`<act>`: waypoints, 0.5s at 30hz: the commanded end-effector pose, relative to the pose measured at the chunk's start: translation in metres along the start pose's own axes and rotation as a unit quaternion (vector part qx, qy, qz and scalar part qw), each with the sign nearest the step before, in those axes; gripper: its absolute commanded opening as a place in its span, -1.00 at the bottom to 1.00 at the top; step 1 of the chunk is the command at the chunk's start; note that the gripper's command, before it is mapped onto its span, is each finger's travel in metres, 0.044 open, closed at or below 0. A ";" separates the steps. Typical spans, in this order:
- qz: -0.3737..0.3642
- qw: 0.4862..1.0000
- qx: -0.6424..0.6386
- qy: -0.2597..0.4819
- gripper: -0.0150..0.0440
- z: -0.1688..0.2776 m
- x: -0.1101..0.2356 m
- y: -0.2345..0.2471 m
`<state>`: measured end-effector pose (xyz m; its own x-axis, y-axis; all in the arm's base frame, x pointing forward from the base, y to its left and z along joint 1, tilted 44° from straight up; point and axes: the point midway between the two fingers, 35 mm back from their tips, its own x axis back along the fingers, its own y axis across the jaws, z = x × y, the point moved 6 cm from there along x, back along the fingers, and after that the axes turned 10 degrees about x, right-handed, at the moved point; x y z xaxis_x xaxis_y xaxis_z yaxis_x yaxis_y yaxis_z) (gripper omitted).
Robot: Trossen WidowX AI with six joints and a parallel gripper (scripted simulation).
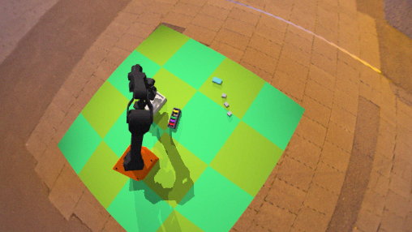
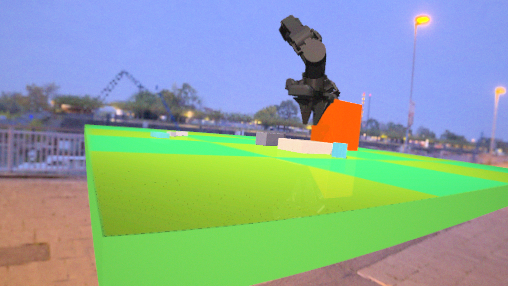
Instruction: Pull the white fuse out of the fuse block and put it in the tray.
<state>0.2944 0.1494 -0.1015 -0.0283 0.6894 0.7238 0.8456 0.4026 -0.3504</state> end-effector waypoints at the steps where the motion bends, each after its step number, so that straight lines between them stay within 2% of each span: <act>1: -0.008 1.000 -0.005 0.002 0.63 -0.002 0.019 0.002; 15: -0.008 1.000 -0.002 0.000 0.63 -0.001 0.017 0.002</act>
<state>0.2960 0.1614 -0.0893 -0.0415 0.6835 0.7288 0.8475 0.4104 -0.3367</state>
